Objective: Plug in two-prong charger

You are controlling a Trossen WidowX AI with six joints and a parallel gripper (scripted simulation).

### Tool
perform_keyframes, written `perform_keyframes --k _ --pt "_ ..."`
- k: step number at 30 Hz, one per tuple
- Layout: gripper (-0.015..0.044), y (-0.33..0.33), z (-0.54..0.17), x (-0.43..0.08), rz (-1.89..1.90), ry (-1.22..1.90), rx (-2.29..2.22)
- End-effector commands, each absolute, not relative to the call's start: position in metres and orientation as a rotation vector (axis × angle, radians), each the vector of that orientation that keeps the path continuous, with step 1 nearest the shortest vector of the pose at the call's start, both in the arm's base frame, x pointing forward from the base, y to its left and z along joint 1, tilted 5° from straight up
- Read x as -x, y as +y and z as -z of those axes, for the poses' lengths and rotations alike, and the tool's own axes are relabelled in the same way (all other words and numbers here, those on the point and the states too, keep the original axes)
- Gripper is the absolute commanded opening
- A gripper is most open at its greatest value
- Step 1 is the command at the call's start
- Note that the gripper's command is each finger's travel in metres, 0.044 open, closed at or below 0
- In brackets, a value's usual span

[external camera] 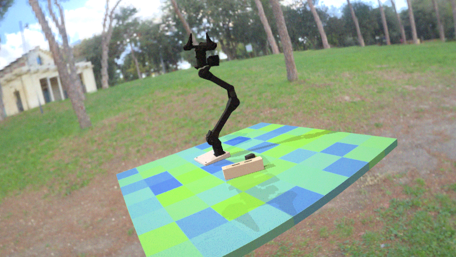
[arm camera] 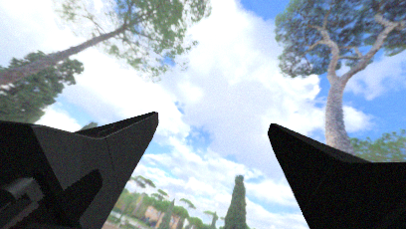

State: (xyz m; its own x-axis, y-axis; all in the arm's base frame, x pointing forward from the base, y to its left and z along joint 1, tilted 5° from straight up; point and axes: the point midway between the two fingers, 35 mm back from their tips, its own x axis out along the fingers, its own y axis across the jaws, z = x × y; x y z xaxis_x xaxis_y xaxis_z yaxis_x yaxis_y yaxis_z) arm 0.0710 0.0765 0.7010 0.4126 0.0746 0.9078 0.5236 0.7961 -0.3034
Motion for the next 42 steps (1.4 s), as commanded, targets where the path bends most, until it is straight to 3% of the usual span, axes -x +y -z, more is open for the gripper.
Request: perform_keyframes --k 1,23,42 --pt "0.0440 0.061 -0.701 -0.064 0.305 -1.136 0.565" --pt "0.0440 -0.032 -0.689 -0.061 0.382 -1.102 0.299" --pt "0.0440 -0.119 -0.657 -0.102 0.484 -0.952 0.115"
